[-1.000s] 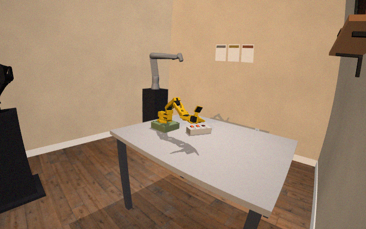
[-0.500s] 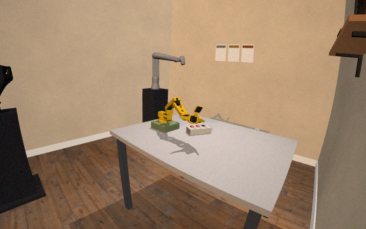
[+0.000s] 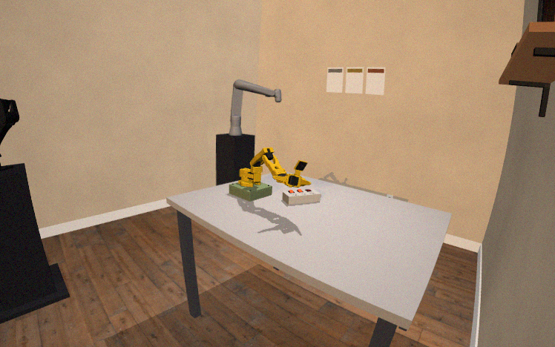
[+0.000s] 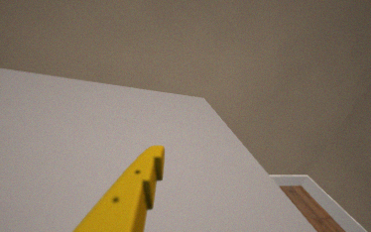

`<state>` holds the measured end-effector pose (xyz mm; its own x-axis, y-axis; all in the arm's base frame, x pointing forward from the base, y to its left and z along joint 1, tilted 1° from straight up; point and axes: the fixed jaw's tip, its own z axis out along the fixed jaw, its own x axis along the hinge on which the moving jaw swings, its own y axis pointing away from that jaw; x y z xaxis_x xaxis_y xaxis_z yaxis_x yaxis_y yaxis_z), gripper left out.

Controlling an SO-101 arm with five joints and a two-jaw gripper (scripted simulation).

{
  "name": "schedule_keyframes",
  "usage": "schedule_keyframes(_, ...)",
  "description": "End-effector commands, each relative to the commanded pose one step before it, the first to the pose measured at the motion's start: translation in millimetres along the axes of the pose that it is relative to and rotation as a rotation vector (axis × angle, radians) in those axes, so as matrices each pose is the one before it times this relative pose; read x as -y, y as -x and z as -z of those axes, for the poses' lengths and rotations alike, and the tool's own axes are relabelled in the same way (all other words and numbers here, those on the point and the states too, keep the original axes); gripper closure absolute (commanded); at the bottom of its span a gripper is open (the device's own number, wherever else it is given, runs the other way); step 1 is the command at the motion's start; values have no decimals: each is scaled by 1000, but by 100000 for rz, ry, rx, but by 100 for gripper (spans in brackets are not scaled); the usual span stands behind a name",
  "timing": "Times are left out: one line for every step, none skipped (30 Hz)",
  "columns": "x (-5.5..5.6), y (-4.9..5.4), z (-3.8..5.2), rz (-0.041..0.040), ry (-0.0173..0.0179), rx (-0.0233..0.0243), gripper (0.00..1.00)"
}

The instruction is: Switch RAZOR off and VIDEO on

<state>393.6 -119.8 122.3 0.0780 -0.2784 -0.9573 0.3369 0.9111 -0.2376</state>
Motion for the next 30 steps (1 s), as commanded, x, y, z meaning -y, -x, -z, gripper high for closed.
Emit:
schedule_keyframes(679,2667,-105,-106,-185,647,0)
schedule_keyframes(0,-2,0,0,0,-1,0)
schedule_keyframes(0,2,0,0,0,1,0)
schedule_keyframes(0,-2,0,0,0,-1,0)
schedule_keyframes(0,2,0,0,0,1,0)
schedule_keyframes(0,-2,0,0,0,-1,0)
schedule_keyframes(0,0,0,0,0,0,0)
schedule_keyframes(0,0,0,0,0,0,0)
schedule_keyframes(0,2,0,0,0,1,0)
schedule_keyframes(0,-2,0,0,0,-1,0)
schedule_keyframes(0,2,0,0,0,1,0)
schedule_keyframes(0,-2,0,0,0,-1,0)
schedule_keyframes(0,2,0,0,0,1,0)
schedule_keyframes(0,-2,0,0,0,-1,0)
schedule_keyframes(0,2,0,0,0,1,0)
schedule_keyframes(0,-2,0,0,0,-1,0)
schedule_keyframes(0,2,0,0,0,1,0)
schedule_keyframes(0,-2,0,0,0,-1,0)
schedule_keyframes(0,2,0,0,0,1,0)
schedule_keyframes(0,-2,0,0,0,-1,0)
schedule_keyframes(0,2,0,0,0,1,0)
schedule_keyframes(0,-2,0,0,0,-1,0)
schedule_keyframes(0,2,0,0,0,1,0)
schedule_keyframes(0,0,0,0,0,0,0)
schedule_keyframes(0,0,0,0,0,0,0)
schedule_keyframes(-4,0,-1,-2,2,-3,100)
schedule_keyframes(-31,15,-8,-15,12,-16,100)
schedule_keyframes(-81,34,-19,-40,32,-46,100)
schedule_keyframes(-154,69,-36,-76,62,-85,100)
schedule_keyframes(-246,106,-57,-122,99,-138,100)
